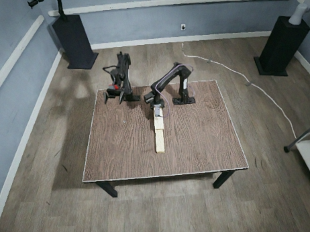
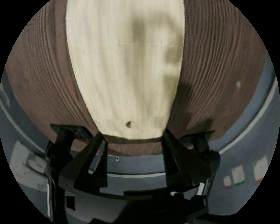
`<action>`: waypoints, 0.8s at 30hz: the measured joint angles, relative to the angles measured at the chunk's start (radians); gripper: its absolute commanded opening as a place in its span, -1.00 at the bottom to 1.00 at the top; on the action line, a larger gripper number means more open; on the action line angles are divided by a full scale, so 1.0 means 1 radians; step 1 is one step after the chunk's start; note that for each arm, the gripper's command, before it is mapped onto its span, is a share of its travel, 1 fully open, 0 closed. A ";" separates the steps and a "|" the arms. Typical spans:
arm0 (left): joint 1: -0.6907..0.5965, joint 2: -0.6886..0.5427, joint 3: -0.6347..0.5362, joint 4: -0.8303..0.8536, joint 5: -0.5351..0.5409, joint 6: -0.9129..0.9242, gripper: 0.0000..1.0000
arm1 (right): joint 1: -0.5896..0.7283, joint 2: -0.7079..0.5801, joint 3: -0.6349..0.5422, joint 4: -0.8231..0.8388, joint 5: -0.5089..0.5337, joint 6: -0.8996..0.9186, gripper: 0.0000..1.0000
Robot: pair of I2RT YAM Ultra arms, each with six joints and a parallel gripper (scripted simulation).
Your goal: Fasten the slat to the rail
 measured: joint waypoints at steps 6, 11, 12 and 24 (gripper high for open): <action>0.000 0.000 -0.004 0.024 0.000 0.000 0.45 | 0.000 0.000 0.000 0.000 0.000 0.000 1.00; 0.000 0.003 -0.026 0.045 0.000 0.000 0.45 | 0.000 0.000 0.000 0.000 0.000 0.000 1.00; 0.000 0.007 -0.029 0.047 0.000 0.000 0.45 | 0.000 0.000 0.000 0.000 0.000 0.000 1.00; 0.000 0.015 -0.031 0.059 0.000 -0.001 0.45 | 0.000 0.000 0.000 0.000 0.000 0.000 1.00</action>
